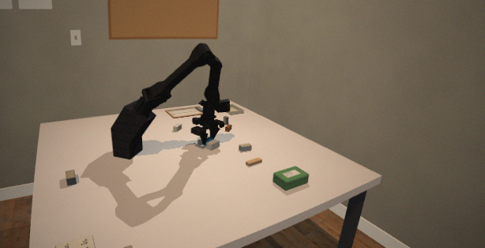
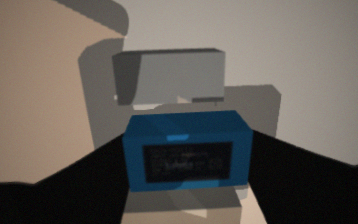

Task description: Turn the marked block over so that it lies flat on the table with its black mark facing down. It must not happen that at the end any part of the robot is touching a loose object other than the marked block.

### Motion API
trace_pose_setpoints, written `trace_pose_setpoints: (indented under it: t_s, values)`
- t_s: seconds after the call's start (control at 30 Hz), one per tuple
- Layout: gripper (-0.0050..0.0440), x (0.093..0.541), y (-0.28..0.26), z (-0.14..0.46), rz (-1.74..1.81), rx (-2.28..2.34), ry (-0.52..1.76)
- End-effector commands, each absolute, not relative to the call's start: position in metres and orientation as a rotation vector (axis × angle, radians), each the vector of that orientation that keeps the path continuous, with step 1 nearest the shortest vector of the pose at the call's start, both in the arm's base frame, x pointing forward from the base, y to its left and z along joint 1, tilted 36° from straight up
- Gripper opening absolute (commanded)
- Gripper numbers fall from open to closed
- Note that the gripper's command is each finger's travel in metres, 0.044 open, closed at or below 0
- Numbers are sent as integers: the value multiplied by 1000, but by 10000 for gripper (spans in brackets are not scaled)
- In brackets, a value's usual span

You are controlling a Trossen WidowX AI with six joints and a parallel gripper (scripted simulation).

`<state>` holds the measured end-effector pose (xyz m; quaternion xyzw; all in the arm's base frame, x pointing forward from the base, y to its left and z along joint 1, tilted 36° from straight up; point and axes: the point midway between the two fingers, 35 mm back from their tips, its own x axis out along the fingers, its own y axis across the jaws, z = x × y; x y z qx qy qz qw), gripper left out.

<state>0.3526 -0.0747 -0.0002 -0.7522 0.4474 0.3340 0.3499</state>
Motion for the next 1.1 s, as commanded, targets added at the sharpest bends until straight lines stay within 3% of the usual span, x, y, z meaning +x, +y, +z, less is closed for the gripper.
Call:
trace_pose_setpoints:
  t_s: [0.0,0.57,1.07]
  values:
    - [-50,352,-68,23,822,-1960,1140]
    - [-50,327,-37,81,812,-1959,1131]
    - [-50,318,-23,62,847,-1955,1153]
